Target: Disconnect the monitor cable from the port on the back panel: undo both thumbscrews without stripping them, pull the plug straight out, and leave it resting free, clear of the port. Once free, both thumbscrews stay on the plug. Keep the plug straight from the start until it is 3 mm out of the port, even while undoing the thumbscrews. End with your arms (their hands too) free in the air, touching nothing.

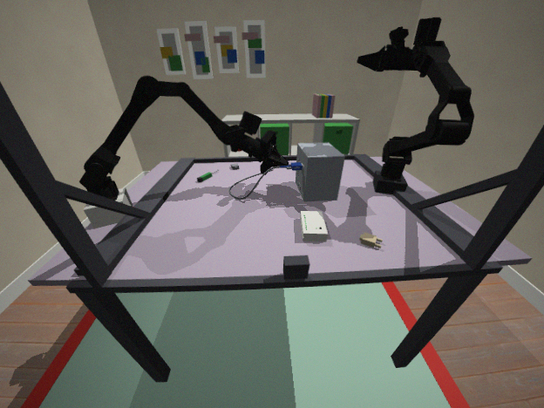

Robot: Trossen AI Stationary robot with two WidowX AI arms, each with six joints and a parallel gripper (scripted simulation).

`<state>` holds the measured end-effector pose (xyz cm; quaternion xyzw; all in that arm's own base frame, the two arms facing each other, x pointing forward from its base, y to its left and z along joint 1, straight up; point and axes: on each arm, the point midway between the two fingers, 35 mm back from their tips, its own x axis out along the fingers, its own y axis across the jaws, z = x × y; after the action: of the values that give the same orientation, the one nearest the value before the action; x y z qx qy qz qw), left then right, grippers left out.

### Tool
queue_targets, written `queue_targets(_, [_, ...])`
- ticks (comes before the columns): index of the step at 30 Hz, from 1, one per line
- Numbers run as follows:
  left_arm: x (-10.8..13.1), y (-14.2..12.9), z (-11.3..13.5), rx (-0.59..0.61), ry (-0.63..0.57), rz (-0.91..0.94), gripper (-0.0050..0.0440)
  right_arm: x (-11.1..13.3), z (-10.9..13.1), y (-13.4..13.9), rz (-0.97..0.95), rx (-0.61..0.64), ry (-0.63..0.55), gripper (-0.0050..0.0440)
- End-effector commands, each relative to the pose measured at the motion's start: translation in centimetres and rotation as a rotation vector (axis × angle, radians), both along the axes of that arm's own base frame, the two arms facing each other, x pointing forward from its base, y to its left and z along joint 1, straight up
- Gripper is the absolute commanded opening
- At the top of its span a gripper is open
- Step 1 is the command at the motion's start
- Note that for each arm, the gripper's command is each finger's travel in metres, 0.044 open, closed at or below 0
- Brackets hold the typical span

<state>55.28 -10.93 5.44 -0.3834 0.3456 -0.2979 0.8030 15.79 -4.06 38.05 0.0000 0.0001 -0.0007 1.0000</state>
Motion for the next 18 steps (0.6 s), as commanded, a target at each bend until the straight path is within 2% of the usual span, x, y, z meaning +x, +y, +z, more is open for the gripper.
queue_targets(1, [0.27, 0.0, 1.52, 0.004, -0.033, 0.001, 0.0, -0.03, 0.29, 0.11, 0.001, -0.006, -0.001, 0.044])
queue_targets(6, [0.27, 0.0, 1.52, 0.004, -0.033, 0.001, 0.0, -0.03, 0.29, 0.11, 0.001, -0.006, -0.001, 0.044])
queue_targets(18, [0.3, 0.12, 1.31, -0.097, 0.009, -0.001, 0.0, -0.03, 0.29, 0.11, 0.001, -0.006, -0.001, 0.044])
